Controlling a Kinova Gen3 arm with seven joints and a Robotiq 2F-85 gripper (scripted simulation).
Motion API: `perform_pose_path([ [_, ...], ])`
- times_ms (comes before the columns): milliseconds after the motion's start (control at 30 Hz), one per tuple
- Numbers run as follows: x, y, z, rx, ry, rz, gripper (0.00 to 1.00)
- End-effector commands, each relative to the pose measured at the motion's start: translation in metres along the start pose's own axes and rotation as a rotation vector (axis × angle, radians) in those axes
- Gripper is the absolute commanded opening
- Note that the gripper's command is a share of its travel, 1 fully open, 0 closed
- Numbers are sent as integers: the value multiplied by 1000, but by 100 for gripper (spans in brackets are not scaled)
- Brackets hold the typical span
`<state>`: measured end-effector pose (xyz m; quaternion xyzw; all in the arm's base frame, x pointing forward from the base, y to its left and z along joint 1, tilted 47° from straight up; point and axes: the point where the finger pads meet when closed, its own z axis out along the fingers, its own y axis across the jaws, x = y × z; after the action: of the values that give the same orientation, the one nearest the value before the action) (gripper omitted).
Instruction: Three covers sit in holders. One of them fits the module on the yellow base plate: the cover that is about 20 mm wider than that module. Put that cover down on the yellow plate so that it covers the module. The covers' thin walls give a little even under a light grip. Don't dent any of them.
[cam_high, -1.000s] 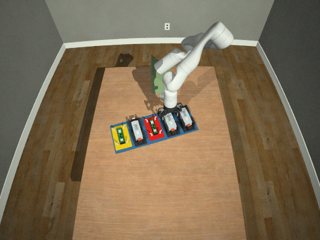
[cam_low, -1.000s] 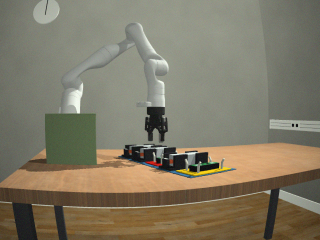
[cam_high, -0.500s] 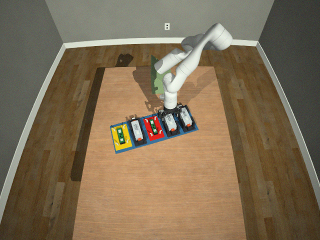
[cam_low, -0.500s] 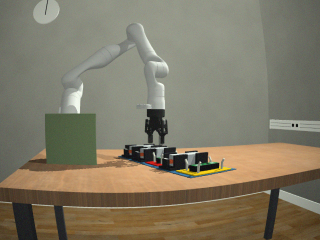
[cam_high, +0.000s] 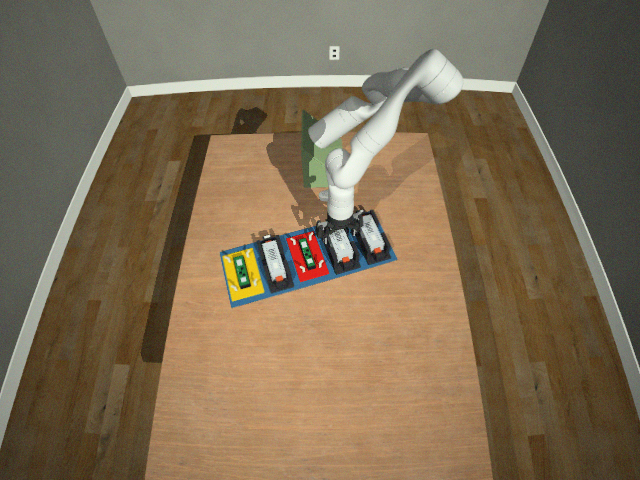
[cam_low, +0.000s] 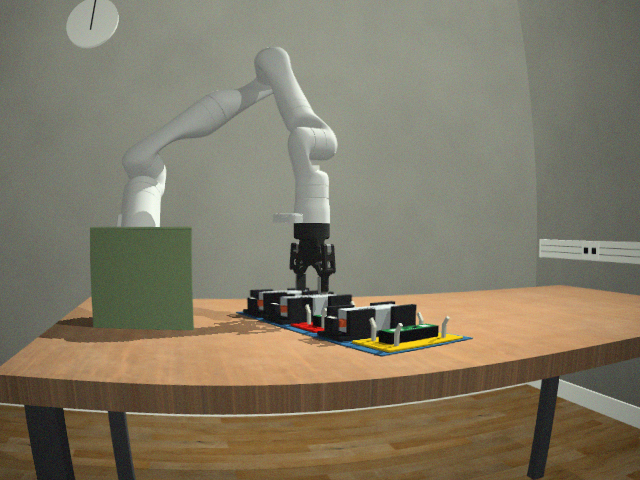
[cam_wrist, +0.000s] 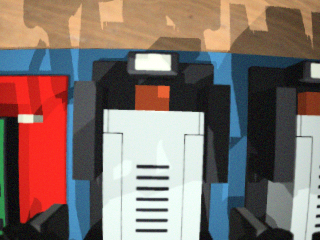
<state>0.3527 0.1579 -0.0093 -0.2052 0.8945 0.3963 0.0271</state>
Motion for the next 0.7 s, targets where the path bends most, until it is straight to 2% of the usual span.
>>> perform_pose_path([
  [0,0,0,0,1,-1,0,100],
  [667,0,0,11,1,-1,0,100],
])
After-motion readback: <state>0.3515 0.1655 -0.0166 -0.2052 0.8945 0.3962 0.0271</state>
